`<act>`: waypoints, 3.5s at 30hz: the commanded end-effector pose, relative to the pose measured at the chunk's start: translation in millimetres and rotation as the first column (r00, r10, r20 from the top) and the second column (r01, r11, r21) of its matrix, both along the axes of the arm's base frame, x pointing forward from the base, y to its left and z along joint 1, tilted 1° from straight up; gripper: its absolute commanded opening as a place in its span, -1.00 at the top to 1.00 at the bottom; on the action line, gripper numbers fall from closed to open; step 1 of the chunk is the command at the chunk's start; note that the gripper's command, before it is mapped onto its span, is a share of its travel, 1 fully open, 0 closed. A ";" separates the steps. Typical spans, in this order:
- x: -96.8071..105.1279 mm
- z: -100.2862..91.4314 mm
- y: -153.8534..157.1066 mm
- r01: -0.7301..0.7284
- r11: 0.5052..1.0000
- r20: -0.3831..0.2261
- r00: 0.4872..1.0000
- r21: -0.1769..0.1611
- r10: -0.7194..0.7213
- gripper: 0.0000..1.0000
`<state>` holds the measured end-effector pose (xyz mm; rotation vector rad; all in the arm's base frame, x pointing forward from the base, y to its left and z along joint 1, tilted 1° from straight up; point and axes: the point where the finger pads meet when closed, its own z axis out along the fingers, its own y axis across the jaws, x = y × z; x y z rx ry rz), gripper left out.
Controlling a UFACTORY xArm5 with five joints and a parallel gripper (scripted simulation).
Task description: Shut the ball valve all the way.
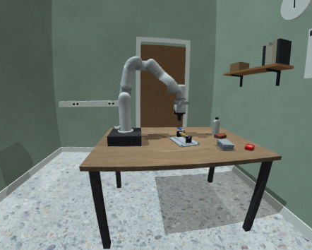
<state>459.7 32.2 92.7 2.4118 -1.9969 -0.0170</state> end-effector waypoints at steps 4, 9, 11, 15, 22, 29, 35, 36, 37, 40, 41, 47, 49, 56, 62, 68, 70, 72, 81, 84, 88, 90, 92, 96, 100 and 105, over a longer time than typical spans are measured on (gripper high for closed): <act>1.4 1.6 0.1 0.000 1.000 0.004 1.000 0.000 0.000 1.00; 1.4 1.6 0.1 0.000 1.000 0.004 1.000 0.000 0.000 1.00; 1.4 1.6 0.1 0.000 1.000 0.004 1.000 0.000 0.000 1.00; 1.4 1.6 0.1 0.000 1.000 0.004 1.000 0.000 0.000 1.00; 1.4 1.6 0.1 0.000 1.000 0.004 1.000 0.000 0.000 -0.38; 1.4 1.6 0.1 0.000 1.000 0.004 1.000 0.000 0.000 -0.38; 1.4 1.6 0.1 0.000 1.000 0.004 1.000 0.000 0.000 -0.38; 1.4 1.6 0.1 0.000 1.000 0.004 1.000 0.000 0.000 -0.38; 1.4 1.6 0.1 0.000 1.000 0.004 1.000 0.000 0.000 -0.38; 1.4 1.6 0.1 0.000 1.000 0.004 1.000 0.000 0.000 -0.38; 1.4 1.6 0.1 0.000 1.000 0.004 1.000 0.000 0.000 -0.38; 1.4 1.6 0.1 0.000 1.000 0.004 1.000 0.000 0.000 -0.38; 1.4 1.6 0.1 0.000 1.000 0.004 1.000 0.000 0.000 -0.38; 1.4 1.5 0.1 0.000 1.000 0.004 1.000 0.000 0.000 -0.38; 1.4 0.0 0.1 0.000 1.000 0.004 1.000 0.000 0.000 -0.38; 1.4 -2.5 0.1 0.000 1.000 0.004 1.000 0.000 0.000 -0.38; 1.3 -4.4 0.1 0.000 1.000 0.004 1.000 0.000 0.000 -0.38; 1.3 -6.5 0.0 0.000 1.000 0.004 1.000 0.000 0.000 -0.38; 1.2 -19.9 -0.1 0.000 1.000 0.004 1.000 0.000 0.000 -0.38; 1.2 -21.6 -0.1 0.000 1.000 0.004 1.000 0.000 0.000 -0.38; 1.2 -28.8 -0.1 0.000 1.000 0.004 1.000 0.000 0.000 -0.38; 1.2 -32.3 -0.2 0.000 1.000 0.004 1.000 0.000 0.000 -0.38; 1.2 -35.8 -0.2 0.000 1.000 0.004 1.000 0.000 0.000 -0.38; 1.2 -42.3 -0.2 0.000 1.000 0.004 1.000 0.000 0.000 -0.38; 1.2 -45.1 -0.3 0.000 1.000 0.004 1.000 0.000 0.000 -0.38; 1.2 -50.9 -0.3 0.000 1.000 0.004 1.000 0.000 0.000 -0.38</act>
